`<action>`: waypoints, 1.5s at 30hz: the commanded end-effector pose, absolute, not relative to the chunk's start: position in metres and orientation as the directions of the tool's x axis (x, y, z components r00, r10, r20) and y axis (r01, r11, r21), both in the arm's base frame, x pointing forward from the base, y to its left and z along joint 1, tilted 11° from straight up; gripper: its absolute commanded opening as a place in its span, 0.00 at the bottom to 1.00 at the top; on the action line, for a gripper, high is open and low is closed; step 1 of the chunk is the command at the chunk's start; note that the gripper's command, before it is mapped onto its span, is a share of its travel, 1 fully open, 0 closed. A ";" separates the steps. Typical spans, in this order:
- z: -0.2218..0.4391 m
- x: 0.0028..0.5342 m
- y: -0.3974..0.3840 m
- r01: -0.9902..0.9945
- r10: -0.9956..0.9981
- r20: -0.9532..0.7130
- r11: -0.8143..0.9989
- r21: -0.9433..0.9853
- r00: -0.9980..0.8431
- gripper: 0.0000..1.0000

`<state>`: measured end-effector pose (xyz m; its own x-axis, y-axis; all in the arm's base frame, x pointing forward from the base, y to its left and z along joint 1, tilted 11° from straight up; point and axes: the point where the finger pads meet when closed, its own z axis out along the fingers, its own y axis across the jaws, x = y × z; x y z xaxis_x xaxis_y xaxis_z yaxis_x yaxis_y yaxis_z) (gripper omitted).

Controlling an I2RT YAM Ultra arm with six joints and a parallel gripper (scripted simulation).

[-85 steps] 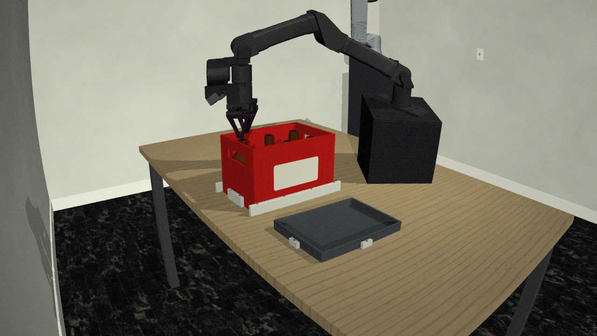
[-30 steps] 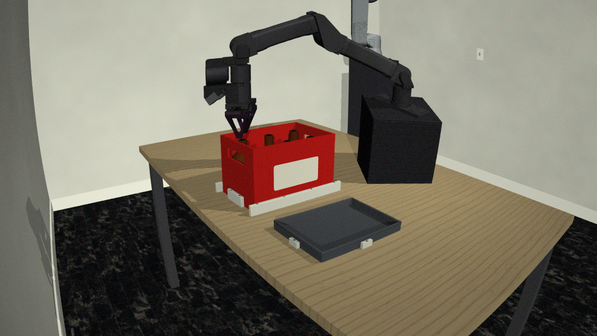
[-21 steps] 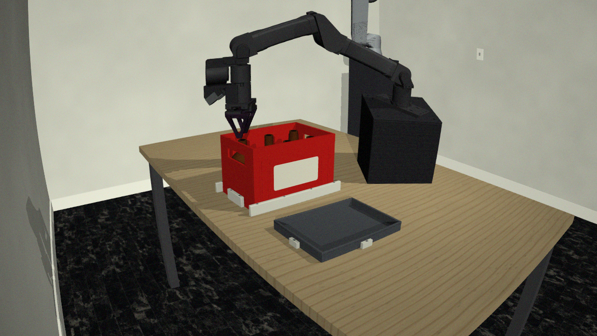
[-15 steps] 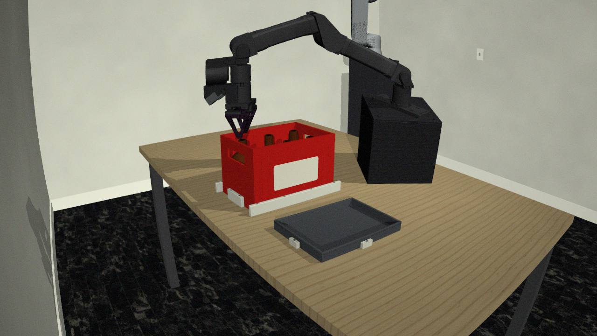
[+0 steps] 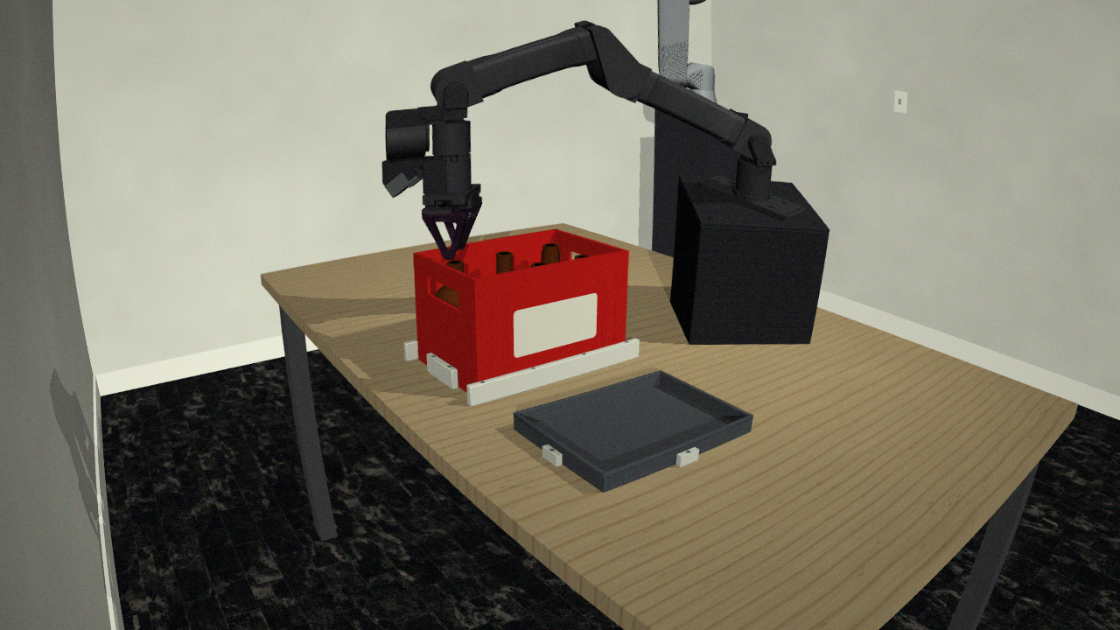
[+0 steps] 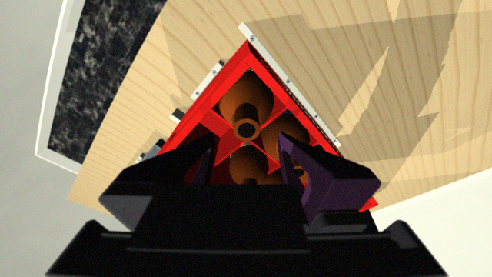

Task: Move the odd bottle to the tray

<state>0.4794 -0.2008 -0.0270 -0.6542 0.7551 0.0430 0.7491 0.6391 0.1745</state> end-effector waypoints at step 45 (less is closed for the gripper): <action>-0.034 0.486 -0.201 0.748 0.759 0.021 0.637 0.187 -0.651 0.61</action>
<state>0.4823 -0.2022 -0.0347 -0.6527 0.7568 0.0345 0.7492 0.6380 0.1782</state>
